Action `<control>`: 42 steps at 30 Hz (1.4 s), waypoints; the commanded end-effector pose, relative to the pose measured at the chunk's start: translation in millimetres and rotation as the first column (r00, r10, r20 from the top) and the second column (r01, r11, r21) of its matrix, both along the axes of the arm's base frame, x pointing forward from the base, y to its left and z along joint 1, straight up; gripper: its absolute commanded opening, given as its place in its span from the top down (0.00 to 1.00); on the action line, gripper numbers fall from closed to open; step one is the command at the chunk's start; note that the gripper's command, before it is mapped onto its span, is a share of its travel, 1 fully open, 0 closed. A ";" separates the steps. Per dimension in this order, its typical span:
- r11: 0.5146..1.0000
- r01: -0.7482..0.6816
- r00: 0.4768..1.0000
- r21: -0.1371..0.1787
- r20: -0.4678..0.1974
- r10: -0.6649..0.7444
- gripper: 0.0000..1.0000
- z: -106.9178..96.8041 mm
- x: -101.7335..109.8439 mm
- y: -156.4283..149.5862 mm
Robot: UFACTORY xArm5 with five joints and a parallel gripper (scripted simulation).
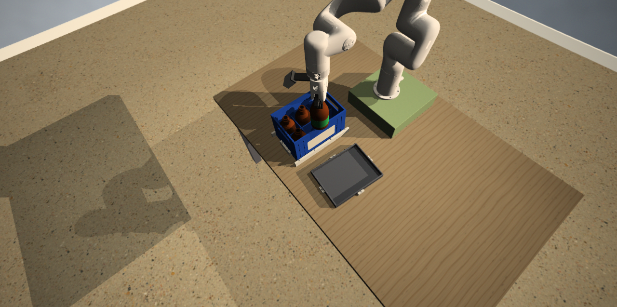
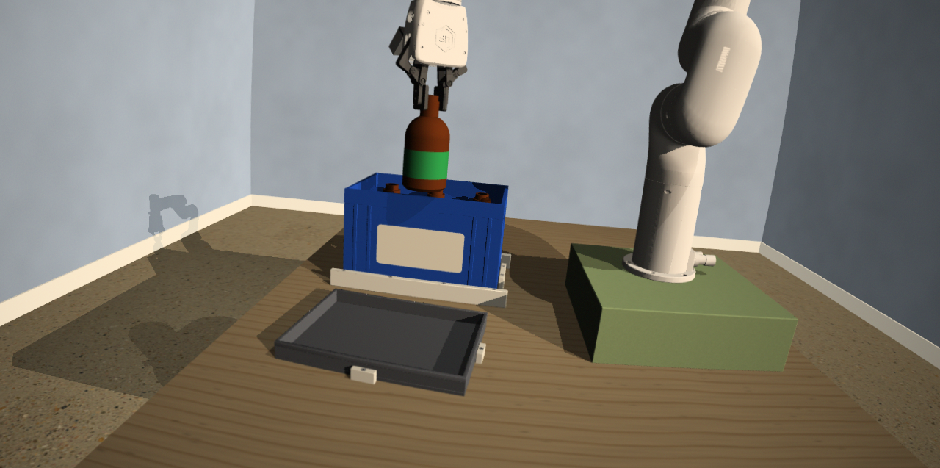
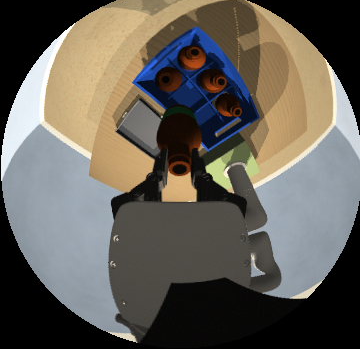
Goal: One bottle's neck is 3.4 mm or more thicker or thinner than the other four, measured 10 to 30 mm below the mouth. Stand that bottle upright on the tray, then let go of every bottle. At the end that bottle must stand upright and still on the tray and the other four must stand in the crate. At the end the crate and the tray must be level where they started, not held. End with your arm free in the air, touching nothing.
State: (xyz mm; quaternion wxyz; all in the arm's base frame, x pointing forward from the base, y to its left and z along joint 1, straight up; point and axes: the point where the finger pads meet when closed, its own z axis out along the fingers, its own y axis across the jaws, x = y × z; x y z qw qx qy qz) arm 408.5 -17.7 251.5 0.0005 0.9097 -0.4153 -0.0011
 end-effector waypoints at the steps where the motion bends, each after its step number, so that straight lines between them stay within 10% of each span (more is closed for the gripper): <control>1: 1.000 0.000 1.000 0.000 0.004 0.000 1.00 1.6 1.7 9.1; 42: 1.000 0.000 1.000 0.000 0.004 0.000 1.00 1.8 7.8 88.4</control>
